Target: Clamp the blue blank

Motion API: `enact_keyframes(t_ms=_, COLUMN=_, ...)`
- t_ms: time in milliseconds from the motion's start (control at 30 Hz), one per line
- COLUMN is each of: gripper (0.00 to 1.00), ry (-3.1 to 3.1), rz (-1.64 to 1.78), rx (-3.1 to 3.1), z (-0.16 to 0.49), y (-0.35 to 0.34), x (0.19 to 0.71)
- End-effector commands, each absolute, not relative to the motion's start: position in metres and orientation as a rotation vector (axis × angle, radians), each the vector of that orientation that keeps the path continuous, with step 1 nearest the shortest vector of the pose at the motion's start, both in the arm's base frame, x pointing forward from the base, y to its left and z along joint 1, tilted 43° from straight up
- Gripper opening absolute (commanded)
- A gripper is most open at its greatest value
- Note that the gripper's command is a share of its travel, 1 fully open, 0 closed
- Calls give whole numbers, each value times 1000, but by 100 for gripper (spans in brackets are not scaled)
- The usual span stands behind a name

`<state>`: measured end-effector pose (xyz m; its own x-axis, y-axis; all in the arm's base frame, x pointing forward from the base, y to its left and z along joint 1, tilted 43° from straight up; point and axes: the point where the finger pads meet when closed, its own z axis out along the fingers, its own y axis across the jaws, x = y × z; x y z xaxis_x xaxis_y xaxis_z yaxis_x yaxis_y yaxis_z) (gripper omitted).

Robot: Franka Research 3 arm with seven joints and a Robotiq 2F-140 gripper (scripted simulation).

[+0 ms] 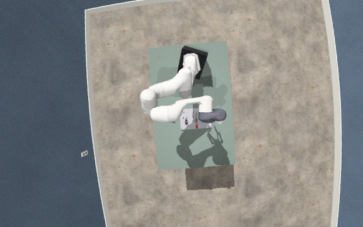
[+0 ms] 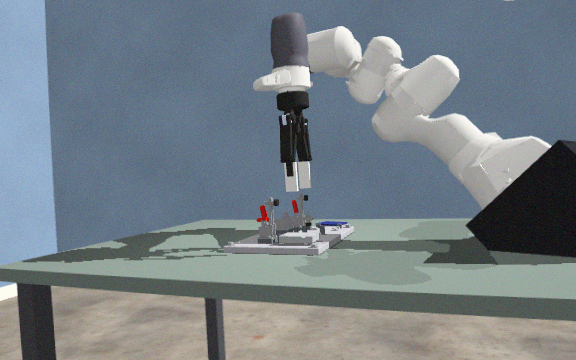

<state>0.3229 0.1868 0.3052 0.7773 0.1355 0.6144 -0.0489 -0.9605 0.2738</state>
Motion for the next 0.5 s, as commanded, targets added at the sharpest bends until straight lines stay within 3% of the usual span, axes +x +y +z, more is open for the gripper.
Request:
enact_keyframes(t_ms=0, gripper=58, ry=82, rz=993, rx=2710, z=296, y=192, x=335)
enact_keyframes(t_ms=467, gripper=58, ry=82, rz=993, rx=2710, z=289, y=191, x=339)
